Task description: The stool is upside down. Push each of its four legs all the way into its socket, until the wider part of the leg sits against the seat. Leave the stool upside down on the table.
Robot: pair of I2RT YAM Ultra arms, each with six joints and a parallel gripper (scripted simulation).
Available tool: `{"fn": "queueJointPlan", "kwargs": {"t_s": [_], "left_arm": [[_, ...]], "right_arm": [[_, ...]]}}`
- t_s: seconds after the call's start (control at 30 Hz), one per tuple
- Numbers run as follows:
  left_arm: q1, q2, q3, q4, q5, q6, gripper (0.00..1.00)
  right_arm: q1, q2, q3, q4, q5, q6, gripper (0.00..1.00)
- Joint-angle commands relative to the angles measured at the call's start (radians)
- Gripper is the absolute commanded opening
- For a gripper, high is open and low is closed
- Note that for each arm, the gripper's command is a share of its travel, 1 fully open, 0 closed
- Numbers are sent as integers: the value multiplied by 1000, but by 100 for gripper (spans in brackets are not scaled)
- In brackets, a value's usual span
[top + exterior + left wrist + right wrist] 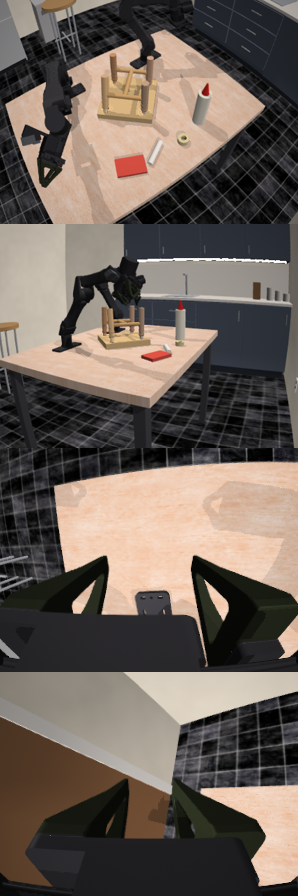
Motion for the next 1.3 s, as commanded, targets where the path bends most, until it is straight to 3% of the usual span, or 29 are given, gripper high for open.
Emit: {"fn": "queueJointPlan", "kwargs": {"t_s": [0.0, 0.8, 1.03, 1.27], "left_arm": [[0, -11, 20, 10, -12, -2, 69], [0, -11, 20, 10, -12, -2, 69], [-73, 10, 43, -14, 48, 98, 69], [-267, 15, 81, -34, 160, 320, 69]], "right_arm": [[0, -36, 15, 16, 10, -7, 69], [0, -36, 15, 16, 10, -7, 69], [28, -88, -44, 13, -59, -74, 69], [73, -243, -187, -9, -195, -237, 69]]}}
